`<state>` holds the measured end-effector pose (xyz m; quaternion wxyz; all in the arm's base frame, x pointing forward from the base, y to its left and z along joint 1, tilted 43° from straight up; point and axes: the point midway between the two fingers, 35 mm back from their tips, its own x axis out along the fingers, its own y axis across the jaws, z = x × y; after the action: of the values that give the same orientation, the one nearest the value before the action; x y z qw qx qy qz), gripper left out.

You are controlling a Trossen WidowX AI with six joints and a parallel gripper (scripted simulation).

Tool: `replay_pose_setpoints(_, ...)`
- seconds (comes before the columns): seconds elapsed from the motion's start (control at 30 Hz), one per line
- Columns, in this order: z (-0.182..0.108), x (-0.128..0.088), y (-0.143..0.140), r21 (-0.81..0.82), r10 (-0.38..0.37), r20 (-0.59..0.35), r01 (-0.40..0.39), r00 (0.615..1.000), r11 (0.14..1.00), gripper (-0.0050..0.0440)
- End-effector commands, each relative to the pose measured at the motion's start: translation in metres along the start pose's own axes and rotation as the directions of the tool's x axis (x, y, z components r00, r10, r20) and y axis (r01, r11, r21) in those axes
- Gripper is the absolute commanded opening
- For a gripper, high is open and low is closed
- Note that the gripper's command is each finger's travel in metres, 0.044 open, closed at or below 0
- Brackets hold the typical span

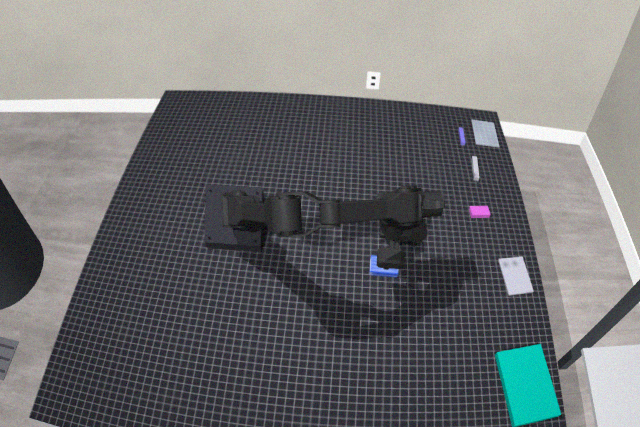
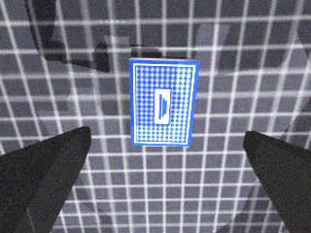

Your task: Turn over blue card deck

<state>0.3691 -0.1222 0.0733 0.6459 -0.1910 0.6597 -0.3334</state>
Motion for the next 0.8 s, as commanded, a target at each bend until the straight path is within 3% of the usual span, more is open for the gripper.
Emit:
replay_pose_setpoints(0.0,0.001,-0.004,0.0,0.008,0.006,0.011,-0.006,1.0,1.0,0.044)
replay_pose_setpoints(0.5,0.001,-0.004,0.0,0.008,0.006,0.011,-0.006,1.0,1.0,0.044)
replay_pose_setpoints(0.77,0.034,-0.003,-0.002,0.006,0.005,0.009,-0.005,1.0,1.0,0.044)
